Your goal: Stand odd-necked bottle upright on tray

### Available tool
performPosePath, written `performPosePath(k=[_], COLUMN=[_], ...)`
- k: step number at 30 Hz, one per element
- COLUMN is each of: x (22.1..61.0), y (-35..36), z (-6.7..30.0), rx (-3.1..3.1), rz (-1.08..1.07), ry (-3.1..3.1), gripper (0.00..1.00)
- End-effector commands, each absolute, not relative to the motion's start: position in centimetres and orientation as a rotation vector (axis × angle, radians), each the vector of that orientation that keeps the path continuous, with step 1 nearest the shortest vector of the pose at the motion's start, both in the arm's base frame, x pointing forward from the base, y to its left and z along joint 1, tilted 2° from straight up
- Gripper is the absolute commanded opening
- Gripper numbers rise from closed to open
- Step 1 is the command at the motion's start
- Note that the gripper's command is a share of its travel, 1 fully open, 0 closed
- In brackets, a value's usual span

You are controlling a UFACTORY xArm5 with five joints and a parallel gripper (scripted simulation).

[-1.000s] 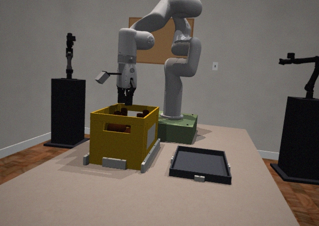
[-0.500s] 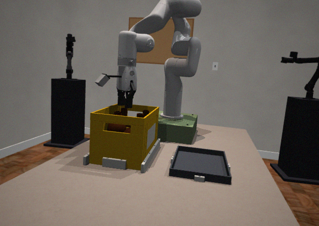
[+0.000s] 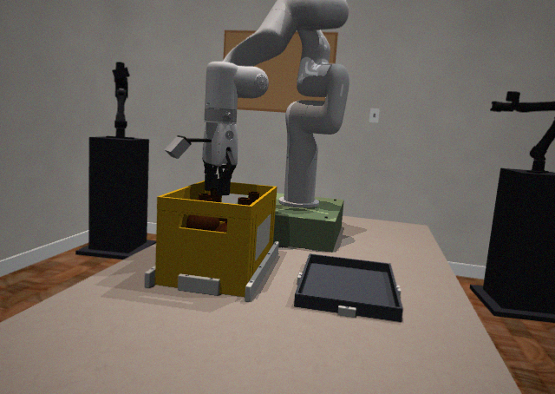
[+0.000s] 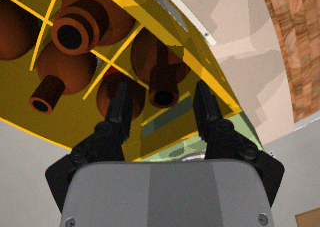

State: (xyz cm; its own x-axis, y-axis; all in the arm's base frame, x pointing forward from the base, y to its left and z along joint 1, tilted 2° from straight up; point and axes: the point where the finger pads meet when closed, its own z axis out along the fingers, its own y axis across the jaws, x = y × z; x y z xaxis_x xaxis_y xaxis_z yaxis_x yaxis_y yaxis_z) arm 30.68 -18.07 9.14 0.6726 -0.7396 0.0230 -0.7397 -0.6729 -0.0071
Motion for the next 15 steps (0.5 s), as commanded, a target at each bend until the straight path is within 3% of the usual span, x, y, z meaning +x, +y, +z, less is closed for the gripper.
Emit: performPosePath(k=[1,15], x=[30.79,30.82], y=[-18.14,-18.14], z=[8.85,8.08], rx=[2.87,2.87], rz=[0.043,0.043], ry=[-1.269,-1.269], gripper=[0.65,0.65])
